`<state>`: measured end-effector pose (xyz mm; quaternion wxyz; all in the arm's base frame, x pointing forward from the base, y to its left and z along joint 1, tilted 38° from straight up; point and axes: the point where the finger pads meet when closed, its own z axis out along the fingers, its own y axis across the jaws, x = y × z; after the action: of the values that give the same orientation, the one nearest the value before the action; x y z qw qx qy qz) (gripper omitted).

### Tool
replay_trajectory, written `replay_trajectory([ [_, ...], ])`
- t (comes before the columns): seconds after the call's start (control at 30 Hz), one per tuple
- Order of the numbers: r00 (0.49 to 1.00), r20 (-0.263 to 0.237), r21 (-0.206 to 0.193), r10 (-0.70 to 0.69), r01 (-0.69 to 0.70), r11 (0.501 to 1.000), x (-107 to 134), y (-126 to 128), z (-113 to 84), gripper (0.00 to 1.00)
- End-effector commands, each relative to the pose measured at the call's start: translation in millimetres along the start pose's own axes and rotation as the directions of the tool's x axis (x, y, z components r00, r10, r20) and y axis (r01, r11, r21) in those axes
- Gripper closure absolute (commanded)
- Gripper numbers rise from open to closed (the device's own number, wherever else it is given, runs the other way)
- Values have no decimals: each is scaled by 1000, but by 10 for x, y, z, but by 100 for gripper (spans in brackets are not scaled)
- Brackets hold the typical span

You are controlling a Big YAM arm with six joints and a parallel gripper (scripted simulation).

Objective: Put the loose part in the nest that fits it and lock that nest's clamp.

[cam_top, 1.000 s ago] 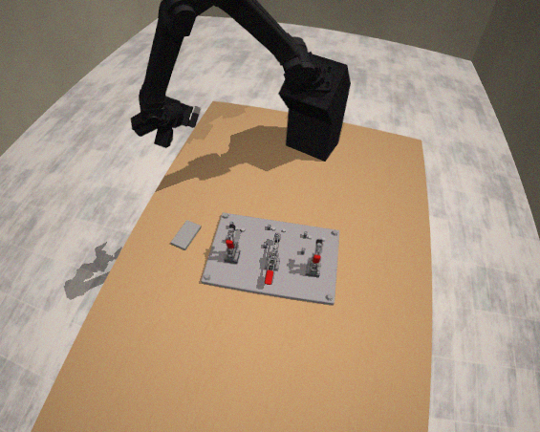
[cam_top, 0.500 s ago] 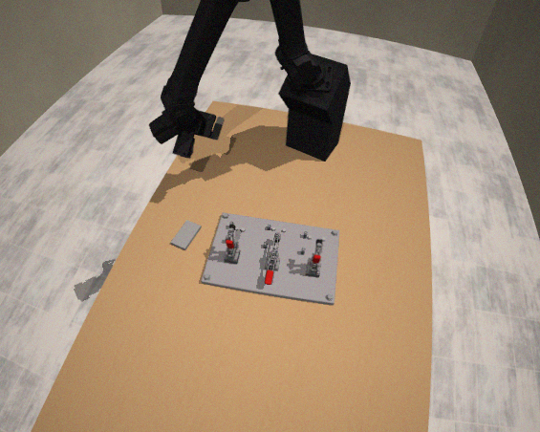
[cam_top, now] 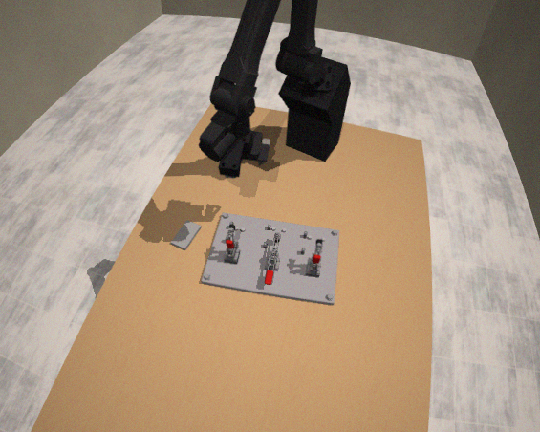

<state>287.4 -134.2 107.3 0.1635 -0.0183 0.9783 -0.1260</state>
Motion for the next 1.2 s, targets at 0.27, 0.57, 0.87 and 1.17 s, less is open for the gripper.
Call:
replay_trajectory([
  [0.27,962,271,-26,41,-35,999,-939,932,-446,0],
  [0.57,944,327,-29,52,-45,999,-1121,1077,-535,0],
  [0.87,943,331,-36,41,-30,999,-1128,1138,-549,0],
  [1.17,943,331,-35,36,-26,999,-1128,1138,-549,100],
])
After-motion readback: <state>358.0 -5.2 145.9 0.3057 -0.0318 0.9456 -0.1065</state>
